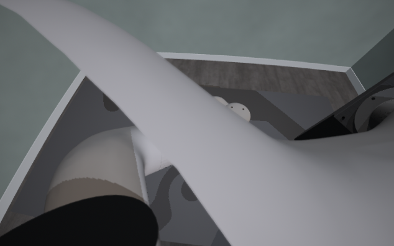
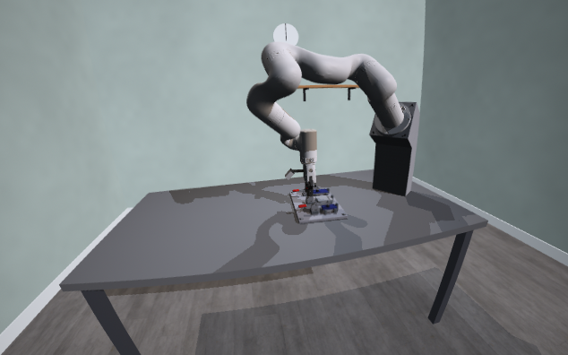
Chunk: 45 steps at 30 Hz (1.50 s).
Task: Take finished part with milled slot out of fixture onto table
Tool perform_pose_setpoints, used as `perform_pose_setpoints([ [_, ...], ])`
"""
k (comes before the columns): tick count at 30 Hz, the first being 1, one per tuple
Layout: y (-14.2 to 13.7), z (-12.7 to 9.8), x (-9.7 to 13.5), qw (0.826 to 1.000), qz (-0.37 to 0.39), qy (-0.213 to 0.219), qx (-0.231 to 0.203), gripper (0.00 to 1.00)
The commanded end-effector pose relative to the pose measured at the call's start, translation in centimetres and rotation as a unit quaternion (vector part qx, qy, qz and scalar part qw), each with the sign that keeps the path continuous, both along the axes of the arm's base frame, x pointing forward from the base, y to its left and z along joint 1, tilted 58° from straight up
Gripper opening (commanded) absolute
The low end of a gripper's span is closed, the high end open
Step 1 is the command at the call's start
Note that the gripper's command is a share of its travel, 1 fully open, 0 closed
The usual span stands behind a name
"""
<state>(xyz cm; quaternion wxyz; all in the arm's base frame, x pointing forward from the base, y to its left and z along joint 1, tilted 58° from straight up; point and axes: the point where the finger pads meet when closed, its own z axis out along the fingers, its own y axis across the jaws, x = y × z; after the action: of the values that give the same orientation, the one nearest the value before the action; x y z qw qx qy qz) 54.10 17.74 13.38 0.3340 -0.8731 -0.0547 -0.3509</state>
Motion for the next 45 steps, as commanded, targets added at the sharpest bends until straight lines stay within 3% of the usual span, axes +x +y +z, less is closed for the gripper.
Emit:
perform_pose_setpoints([
  [1, 0.0, 0.0, 0.0, 1.000, 0.000, 0.000, 0.000, 0.47],
  [30, -3.0, 2.5, -2.7, 1.000, 0.000, 0.000, 0.000, 0.47],
  [45, -3.1, 2.7, -2.9, 1.000, 0.000, 0.000, 0.000, 0.47],
])
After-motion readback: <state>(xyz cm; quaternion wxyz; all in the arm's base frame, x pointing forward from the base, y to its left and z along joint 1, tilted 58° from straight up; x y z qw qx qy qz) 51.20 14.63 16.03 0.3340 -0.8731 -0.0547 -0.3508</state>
